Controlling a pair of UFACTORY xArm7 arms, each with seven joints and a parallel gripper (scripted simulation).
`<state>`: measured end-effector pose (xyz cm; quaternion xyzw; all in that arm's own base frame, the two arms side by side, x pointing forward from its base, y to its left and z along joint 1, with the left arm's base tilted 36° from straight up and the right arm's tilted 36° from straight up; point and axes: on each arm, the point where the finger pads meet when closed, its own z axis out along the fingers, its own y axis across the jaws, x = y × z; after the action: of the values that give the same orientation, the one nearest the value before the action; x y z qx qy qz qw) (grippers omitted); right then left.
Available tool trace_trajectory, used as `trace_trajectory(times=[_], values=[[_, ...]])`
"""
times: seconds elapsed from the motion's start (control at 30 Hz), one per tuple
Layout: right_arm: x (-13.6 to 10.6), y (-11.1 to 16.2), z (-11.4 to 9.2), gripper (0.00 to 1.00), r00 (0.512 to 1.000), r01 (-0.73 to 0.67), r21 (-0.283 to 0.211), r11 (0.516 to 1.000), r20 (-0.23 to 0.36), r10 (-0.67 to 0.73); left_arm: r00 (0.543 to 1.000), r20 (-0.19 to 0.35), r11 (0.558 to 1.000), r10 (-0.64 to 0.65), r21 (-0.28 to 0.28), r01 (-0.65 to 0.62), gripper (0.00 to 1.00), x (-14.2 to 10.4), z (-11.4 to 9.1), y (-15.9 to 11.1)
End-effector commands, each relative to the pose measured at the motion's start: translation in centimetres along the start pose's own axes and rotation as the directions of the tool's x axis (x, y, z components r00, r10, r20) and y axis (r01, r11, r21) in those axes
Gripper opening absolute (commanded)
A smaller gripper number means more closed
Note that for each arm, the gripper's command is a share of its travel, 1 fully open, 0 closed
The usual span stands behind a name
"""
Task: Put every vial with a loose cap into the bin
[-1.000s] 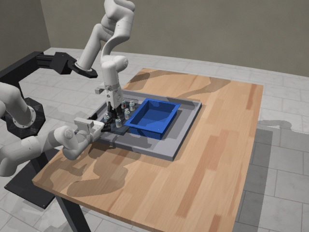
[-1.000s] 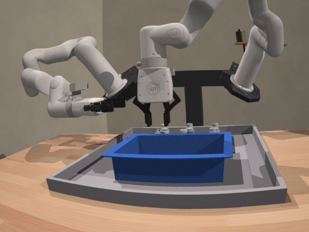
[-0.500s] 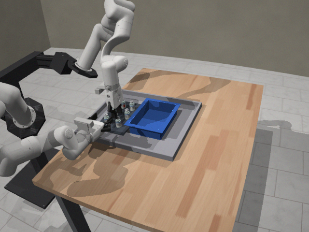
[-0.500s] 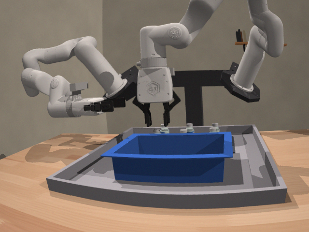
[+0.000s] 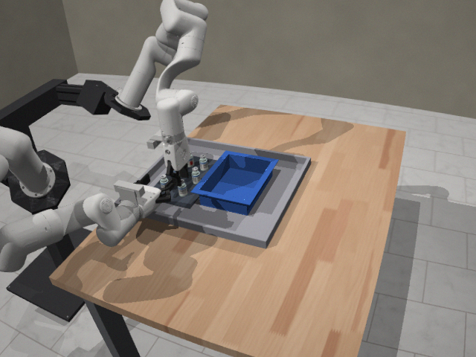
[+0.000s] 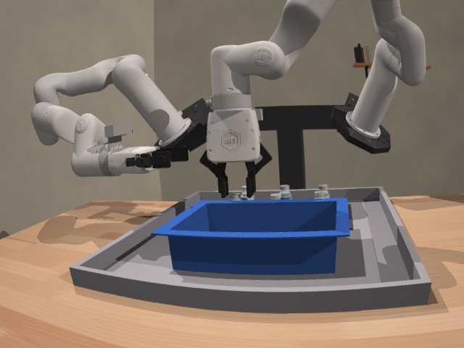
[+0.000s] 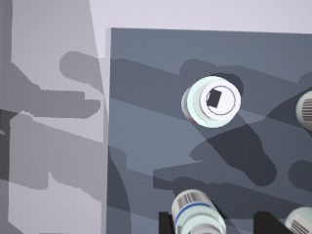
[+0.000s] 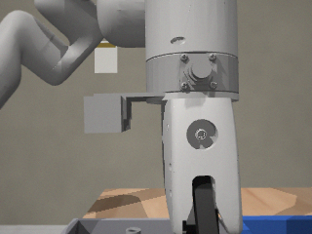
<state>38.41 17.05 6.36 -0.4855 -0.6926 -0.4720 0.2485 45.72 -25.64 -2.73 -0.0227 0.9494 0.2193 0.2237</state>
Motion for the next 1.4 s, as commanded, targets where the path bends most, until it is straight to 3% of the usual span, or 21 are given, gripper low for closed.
trace_trajectory(times=[0.0,1.37], values=[[0.14,0.00,0.06,1.00,1.000,0.003,0.002,1.000,-0.002,-0.003,1.000,0.002,1.000,0.000,0.005,0.000,0.50,-0.06,0.22,-0.21],[0.18,-0.04,0.07,1.00,1.000,0.003,0.002,1.000,-0.002,-0.003,1.000,0.002,1.000,0.000,0.005,0.000,0.50,-0.05,0.35,-0.21]])
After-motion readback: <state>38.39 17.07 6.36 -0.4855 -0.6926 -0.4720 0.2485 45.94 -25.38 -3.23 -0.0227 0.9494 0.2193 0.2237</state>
